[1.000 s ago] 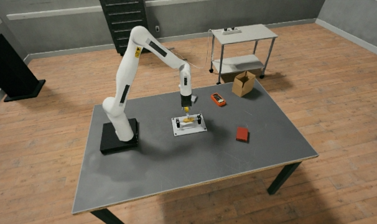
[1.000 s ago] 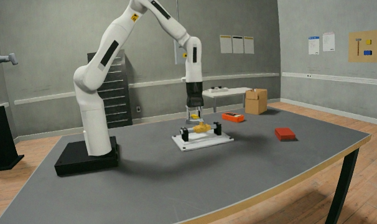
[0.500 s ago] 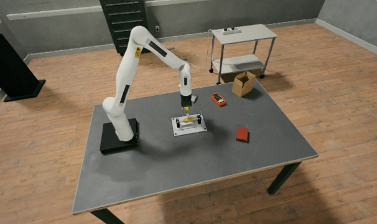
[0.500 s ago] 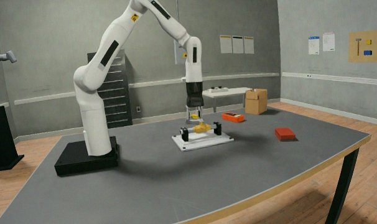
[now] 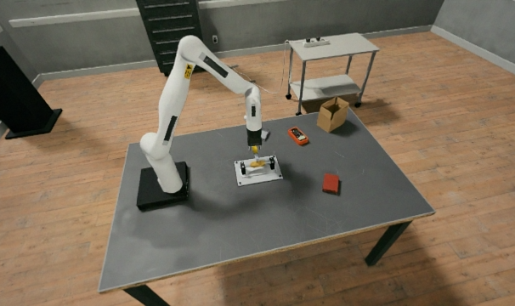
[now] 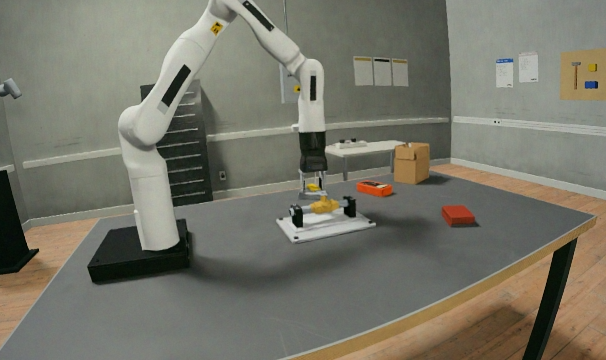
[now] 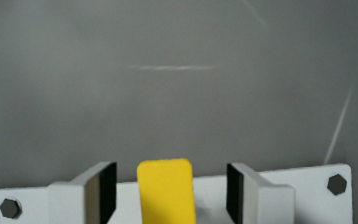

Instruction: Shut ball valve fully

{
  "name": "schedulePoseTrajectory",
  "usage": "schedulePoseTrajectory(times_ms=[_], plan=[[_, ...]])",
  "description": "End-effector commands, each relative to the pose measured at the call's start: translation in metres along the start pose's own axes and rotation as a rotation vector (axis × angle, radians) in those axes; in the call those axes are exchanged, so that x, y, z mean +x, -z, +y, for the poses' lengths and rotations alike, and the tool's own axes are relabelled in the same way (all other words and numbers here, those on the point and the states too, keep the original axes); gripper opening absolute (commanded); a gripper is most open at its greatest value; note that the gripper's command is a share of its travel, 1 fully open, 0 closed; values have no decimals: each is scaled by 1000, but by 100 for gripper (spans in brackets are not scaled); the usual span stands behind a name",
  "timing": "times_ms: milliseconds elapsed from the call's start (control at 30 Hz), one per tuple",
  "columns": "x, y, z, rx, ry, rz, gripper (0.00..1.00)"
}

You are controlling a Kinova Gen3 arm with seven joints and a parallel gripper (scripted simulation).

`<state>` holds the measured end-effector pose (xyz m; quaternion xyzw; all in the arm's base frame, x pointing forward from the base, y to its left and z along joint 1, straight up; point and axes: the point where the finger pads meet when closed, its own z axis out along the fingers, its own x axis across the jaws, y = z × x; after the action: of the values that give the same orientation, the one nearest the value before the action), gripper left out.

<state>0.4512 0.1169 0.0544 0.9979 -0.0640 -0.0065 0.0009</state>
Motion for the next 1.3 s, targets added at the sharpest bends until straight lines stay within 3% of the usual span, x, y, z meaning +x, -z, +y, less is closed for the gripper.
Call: schedulePoseTrajectory(times_ms=[0, 667, 1267], plan=[[4, 1, -2, 5, -10, 9, 100], [5, 4, -2, 5, -9, 9, 100], [5, 48, -3, 6, -7, 12, 100]])
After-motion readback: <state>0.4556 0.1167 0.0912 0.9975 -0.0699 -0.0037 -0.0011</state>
